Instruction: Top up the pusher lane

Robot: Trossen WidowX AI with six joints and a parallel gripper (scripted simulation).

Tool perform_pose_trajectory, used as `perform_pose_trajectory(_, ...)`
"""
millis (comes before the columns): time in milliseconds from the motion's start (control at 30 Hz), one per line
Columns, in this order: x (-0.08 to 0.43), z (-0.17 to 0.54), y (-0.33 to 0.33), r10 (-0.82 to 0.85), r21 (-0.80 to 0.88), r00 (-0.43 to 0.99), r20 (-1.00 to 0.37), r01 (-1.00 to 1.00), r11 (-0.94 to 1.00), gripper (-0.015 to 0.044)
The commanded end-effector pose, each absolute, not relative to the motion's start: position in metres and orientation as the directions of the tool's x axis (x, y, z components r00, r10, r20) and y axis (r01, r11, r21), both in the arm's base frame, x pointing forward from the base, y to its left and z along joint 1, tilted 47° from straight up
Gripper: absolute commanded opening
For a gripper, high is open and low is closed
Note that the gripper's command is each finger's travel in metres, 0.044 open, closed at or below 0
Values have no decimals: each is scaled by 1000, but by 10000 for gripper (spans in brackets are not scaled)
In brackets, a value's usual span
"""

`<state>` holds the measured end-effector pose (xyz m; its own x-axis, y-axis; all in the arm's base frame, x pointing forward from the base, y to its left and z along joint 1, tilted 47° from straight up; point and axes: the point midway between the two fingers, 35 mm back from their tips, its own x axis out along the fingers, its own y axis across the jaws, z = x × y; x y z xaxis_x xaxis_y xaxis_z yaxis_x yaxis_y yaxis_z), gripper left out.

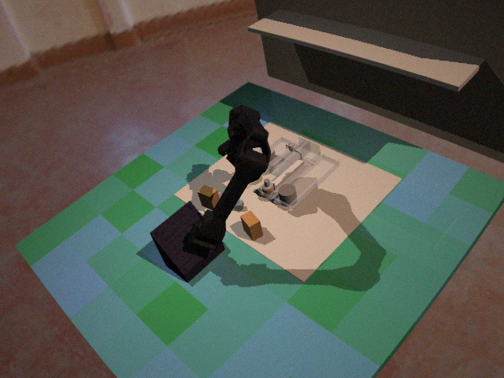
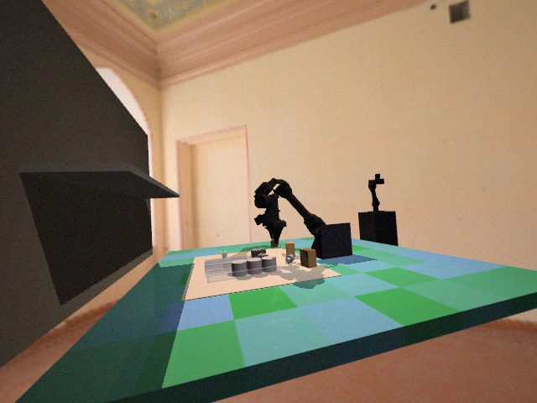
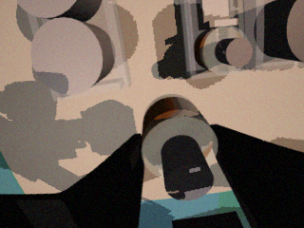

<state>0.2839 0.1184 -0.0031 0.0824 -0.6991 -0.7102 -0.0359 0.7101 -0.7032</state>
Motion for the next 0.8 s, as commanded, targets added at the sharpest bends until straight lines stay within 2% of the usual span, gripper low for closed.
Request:
perform_pose_trajectory(0,283,7,94,-705,-709,84,-705,-42,704,0)
perform_pose_trajectory(200,283,17,65,-717,-722,92,-691,-61,689,0)
perform_pose_trajectory(767,286,1,47,-718,-723,93,-690,-61,688,0)
